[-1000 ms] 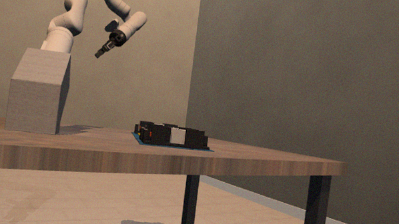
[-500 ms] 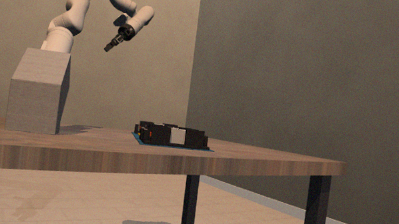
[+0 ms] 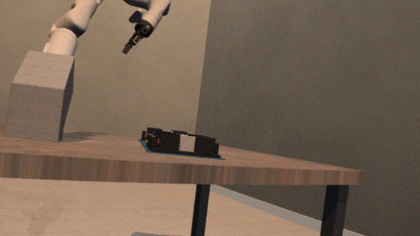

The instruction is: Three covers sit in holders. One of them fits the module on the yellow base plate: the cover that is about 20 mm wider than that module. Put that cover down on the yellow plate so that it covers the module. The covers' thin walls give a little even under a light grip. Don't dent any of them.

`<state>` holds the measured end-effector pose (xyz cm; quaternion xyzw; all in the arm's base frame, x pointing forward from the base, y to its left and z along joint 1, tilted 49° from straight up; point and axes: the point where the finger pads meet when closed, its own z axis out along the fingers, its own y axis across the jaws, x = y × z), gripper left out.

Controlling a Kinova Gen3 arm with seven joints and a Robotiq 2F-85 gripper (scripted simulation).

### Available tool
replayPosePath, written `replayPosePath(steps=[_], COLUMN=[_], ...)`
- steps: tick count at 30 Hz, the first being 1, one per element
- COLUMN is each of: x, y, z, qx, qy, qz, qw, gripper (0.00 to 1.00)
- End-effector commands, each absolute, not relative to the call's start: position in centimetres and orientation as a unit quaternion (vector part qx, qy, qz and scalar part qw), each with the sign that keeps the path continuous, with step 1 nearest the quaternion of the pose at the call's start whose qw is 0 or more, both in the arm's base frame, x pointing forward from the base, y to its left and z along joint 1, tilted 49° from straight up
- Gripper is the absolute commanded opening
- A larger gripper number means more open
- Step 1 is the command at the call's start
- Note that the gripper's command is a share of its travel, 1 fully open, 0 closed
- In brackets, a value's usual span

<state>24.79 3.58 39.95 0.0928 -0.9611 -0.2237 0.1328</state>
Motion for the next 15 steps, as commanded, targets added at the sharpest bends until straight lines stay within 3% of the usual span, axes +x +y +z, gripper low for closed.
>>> replayPosePath(steps=[1, 15], x=[25.2, 28.9], y=[3.2, -0.3], z=[39.8, 37.8], qx=[0.086, 0.024], qy=[-0.961, -0.956], qz=[-0.230, -0.283], qw=[0.127, 0.080], gripper=[1.00, 1.00])
